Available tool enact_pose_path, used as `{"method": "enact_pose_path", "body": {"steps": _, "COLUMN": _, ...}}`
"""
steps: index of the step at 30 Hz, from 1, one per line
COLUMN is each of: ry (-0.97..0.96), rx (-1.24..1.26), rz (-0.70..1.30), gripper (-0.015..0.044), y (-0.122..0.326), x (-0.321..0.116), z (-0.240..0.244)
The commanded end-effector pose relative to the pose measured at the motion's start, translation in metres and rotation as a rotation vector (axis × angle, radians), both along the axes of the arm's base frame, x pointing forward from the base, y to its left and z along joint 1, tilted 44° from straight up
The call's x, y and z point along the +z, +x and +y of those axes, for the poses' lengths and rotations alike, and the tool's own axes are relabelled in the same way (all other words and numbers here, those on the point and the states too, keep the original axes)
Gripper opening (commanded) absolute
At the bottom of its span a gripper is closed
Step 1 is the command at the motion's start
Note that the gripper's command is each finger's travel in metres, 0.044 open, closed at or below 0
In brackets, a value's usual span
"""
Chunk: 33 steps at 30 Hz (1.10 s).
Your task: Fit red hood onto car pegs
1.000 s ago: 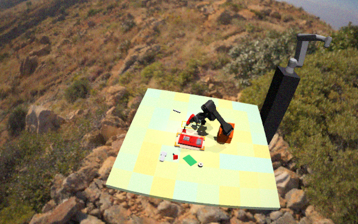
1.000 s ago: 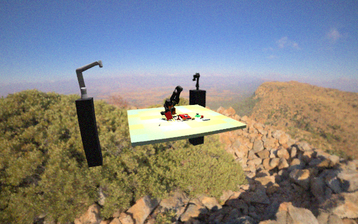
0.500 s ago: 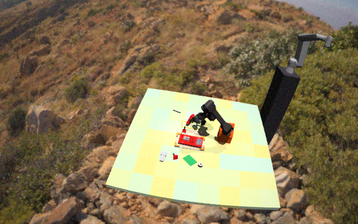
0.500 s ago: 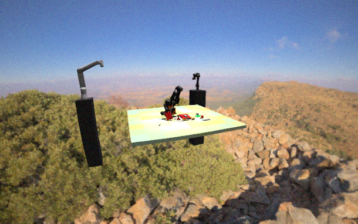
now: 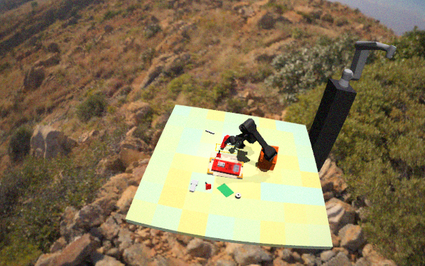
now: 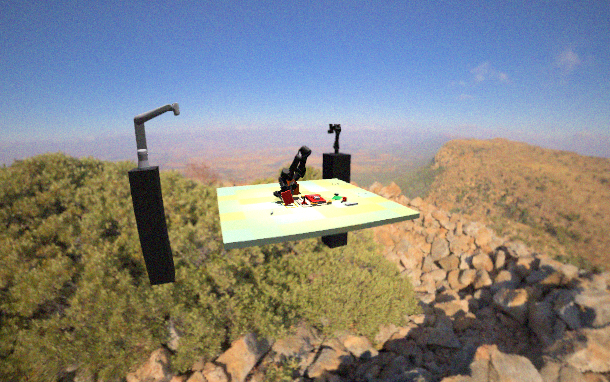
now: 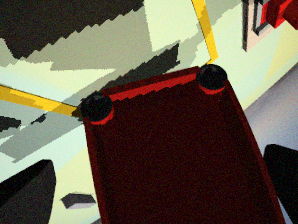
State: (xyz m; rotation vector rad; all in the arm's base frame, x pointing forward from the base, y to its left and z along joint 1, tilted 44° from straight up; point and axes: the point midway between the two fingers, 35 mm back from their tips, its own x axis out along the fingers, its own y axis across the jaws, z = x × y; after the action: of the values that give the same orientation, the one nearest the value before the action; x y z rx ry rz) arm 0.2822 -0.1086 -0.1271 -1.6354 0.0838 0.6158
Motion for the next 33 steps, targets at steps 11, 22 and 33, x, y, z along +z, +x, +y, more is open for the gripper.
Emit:
{"method": "enact_pose_path", "body": {"steps": 11, "ry": 0.776, "rx": -0.417, "rz": 0.289, "gripper": 0.044, "y": -0.011, "x": 0.006, "z": -0.019}}
{"method": "enact_pose_path", "body": {"steps": 22, "ry": 1.455, "rx": -0.788, "rz": 0.533, "gripper": 0.044, "y": -0.023, "x": 0.011, "z": -0.03}}
{"method": "enact_pose_path", "body": {"steps": 33, "ry": 2.141, "rx": -1.163, "rz": 0.762, "gripper": 0.044, "y": -0.036, "x": 0.019, "z": -0.039}}
